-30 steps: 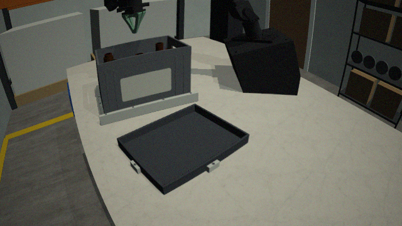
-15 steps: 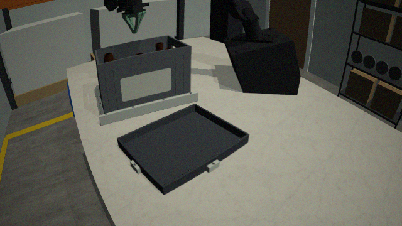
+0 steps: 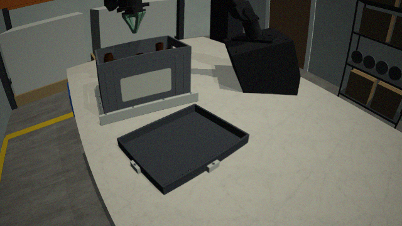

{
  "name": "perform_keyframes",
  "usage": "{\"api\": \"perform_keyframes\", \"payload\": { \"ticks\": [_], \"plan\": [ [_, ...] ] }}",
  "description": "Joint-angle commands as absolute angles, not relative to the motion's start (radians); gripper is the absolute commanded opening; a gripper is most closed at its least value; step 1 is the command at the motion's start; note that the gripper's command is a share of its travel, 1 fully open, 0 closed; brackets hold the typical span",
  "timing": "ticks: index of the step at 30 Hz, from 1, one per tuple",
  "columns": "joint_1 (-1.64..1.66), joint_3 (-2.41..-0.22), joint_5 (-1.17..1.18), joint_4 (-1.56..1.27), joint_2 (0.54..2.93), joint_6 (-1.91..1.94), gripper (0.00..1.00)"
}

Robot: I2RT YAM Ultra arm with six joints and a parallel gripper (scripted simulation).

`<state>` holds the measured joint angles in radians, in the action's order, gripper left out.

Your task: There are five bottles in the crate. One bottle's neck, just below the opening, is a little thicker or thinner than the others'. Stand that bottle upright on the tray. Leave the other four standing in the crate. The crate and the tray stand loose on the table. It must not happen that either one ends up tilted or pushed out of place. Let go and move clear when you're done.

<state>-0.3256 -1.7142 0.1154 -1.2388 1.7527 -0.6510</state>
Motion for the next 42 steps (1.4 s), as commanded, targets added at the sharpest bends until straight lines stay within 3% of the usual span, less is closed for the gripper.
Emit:
{"api": "perform_keyframes", "payload": {
  "ticks": [1, 9, 18, 40, 41, 42],
  "plan": [
    [-0.314, -1.757, 0.128, -1.223, 1.706, -0.656, 0.0],
    [-0.31, -1.756, 0.128, -1.222, 1.705, -0.661, 0.0],
    [-0.058, -1.662, 0.198, -1.204, 1.709, -0.898, 0.0],
    [-0.047, -1.702, 0.211, -1.206, 1.709, -0.913, 0.0],
    [-0.066, -1.702, 0.212, -1.215, 1.709, -0.906, 0.61],
    [-0.066, -1.702, 0.212, -1.215, 1.71, -0.906, 0.61]
  ]
}}
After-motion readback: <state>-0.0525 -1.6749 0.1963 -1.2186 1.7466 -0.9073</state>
